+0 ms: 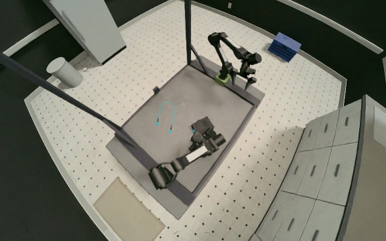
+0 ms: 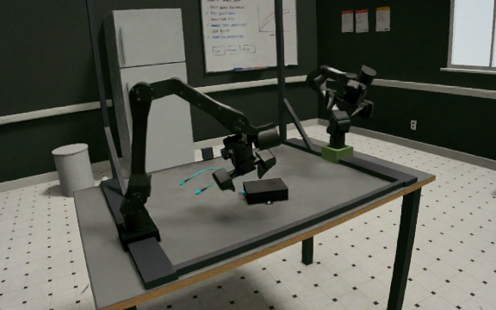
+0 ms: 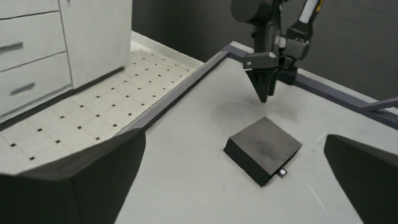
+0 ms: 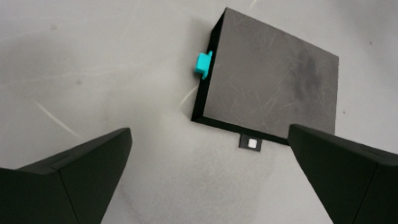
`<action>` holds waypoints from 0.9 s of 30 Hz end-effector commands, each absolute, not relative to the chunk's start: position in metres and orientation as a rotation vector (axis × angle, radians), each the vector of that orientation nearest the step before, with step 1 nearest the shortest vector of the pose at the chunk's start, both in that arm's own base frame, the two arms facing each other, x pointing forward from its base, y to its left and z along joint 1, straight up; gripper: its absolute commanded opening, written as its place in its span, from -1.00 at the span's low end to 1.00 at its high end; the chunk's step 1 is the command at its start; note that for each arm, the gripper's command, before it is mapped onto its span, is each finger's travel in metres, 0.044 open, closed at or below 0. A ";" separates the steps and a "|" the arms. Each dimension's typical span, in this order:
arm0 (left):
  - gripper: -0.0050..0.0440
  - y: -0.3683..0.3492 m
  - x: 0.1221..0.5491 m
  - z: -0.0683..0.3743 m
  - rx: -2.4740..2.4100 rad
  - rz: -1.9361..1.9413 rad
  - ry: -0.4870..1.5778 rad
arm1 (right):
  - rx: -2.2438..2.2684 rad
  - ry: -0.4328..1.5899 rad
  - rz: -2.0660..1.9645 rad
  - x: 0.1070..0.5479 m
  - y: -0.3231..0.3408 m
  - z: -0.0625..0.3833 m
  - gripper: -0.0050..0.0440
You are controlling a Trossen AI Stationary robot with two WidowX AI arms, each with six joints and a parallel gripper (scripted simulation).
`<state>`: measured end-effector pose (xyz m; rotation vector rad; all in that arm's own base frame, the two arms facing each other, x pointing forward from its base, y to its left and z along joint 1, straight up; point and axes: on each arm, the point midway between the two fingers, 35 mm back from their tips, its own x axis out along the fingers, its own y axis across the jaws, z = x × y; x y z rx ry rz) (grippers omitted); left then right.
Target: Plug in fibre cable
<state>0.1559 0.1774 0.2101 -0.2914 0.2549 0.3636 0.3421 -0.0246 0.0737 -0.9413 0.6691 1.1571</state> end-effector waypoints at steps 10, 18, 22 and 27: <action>1.00 0.178 0.156 0.216 -0.276 0.365 0.249 | -0.963 0.652 1.140 0.346 -0.026 0.082 1.00; 1.00 0.178 0.156 0.216 -0.276 0.365 0.249 | -0.963 0.652 1.140 0.346 -0.026 0.082 1.00; 1.00 0.179 0.160 0.219 -0.270 0.360 0.255 | -0.936 0.667 1.132 0.346 -0.021 0.083 1.00; 1.00 0.177 0.180 0.215 -0.264 0.317 0.301 | -0.774 0.756 1.072 0.347 -0.003 0.084 1.00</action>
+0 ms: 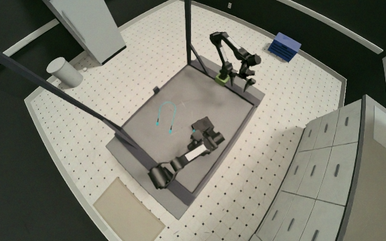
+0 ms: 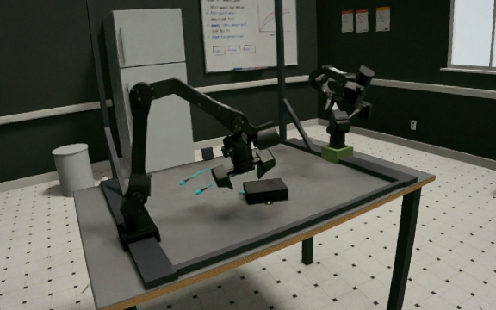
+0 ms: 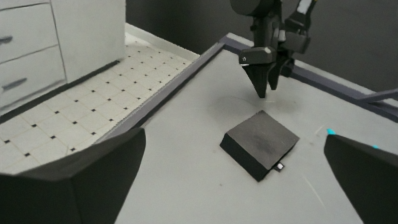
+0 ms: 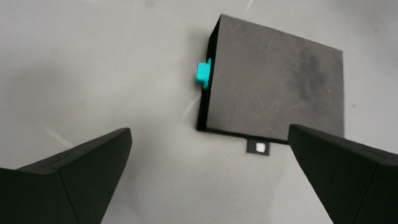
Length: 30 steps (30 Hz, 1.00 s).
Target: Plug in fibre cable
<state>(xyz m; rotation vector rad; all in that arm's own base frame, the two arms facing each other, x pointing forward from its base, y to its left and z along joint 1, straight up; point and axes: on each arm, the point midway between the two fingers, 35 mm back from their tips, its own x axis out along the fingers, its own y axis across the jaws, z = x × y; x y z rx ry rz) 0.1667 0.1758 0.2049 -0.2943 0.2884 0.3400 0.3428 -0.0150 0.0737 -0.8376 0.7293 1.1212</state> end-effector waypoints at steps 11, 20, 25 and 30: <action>1.00 0.163 0.230 0.206 -0.233 0.229 0.391 | -0.415 0.951 0.934 0.347 0.043 0.085 1.00; 1.00 0.142 0.268 0.199 -0.195 0.167 0.446 | -0.110 1.123 0.791 0.342 0.079 0.080 1.00; 1.00 0.132 0.281 0.197 -0.179 0.146 0.462 | 0.014 1.200 0.718 0.339 0.090 0.077 1.00; 1.00 0.112 0.303 0.193 -0.150 0.111 0.486 | 0.205 1.335 0.590 0.331 0.108 0.067 1.00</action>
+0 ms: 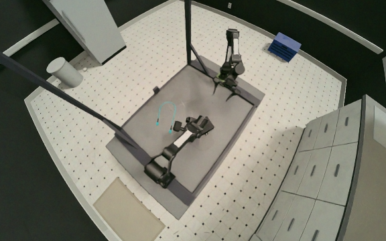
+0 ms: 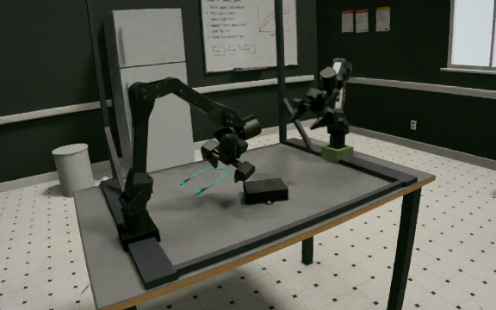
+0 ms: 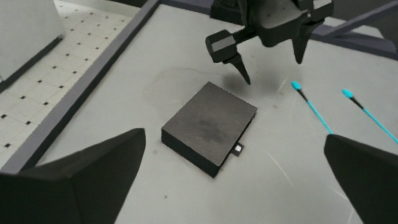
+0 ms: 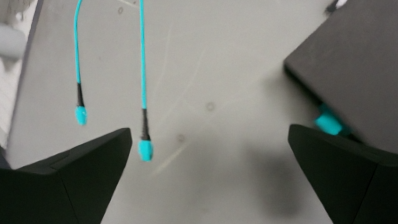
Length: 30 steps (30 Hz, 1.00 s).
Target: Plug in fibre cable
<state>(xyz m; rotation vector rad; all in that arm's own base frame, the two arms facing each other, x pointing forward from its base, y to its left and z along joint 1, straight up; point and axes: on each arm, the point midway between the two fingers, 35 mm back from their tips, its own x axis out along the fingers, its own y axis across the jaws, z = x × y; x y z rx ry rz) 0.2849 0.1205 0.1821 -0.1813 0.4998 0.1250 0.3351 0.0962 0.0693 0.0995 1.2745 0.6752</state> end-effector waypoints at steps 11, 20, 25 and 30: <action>1.00 0.072 0.336 0.187 -0.097 0.054 0.513 | 0.489 1.522 0.338 0.316 0.137 0.056 1.00; 1.00 0.020 0.363 0.181 -0.039 -0.003 0.525 | 0.773 1.690 -0.016 0.296 0.165 0.042 1.00; 1.00 -0.006 0.371 0.179 -0.013 -0.029 0.525 | 0.900 1.749 -0.219 0.284 0.178 0.035 1.00; 1.00 -0.020 0.375 0.177 0.001 -0.042 0.524 | 0.980 1.794 -0.375 0.274 0.184 0.027 1.00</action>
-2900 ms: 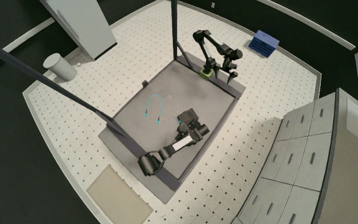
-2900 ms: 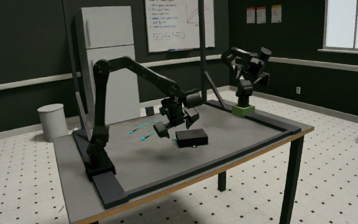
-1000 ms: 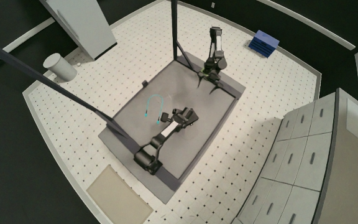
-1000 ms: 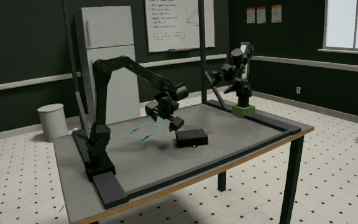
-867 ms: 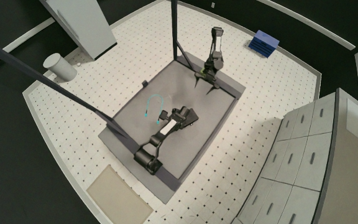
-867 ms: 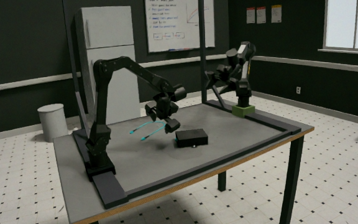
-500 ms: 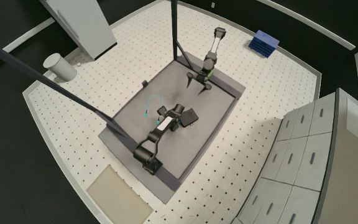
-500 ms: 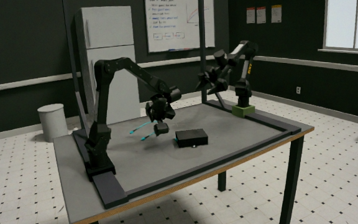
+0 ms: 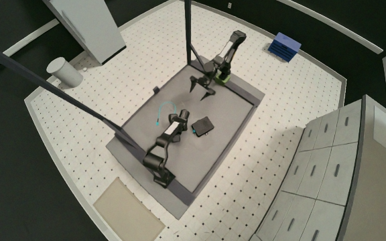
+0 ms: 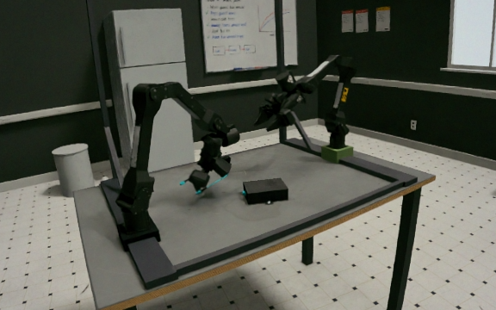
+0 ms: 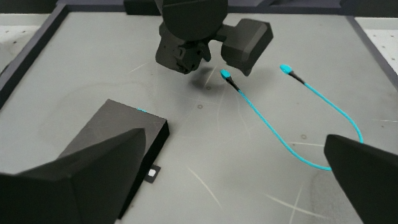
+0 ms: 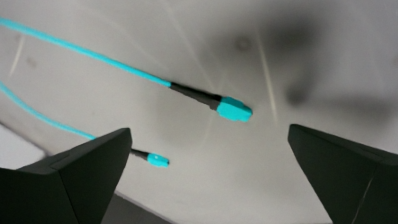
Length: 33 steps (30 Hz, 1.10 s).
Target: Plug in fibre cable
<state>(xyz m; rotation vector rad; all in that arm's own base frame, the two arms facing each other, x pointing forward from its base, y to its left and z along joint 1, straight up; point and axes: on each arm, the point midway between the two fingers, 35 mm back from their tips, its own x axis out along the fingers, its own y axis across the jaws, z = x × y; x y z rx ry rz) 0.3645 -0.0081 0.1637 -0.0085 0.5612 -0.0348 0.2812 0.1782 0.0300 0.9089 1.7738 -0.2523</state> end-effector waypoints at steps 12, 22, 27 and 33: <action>1.00 -0.031 0.378 0.175 0.012 -0.054 0.528 | 1.083 1.863 -0.602 0.258 0.194 0.010 1.00; 1.00 -0.029 0.374 0.172 0.014 -0.053 0.533 | 1.085 1.854 -0.593 0.261 0.193 0.013 0.90; 1.00 -0.029 0.374 0.172 0.014 -0.053 0.533 | 0.969 1.841 -0.465 0.254 0.200 0.020 0.41; 1.00 -0.029 0.374 0.172 0.014 -0.053 0.533 | 0.775 1.805 -0.255 0.255 0.212 0.030 0.02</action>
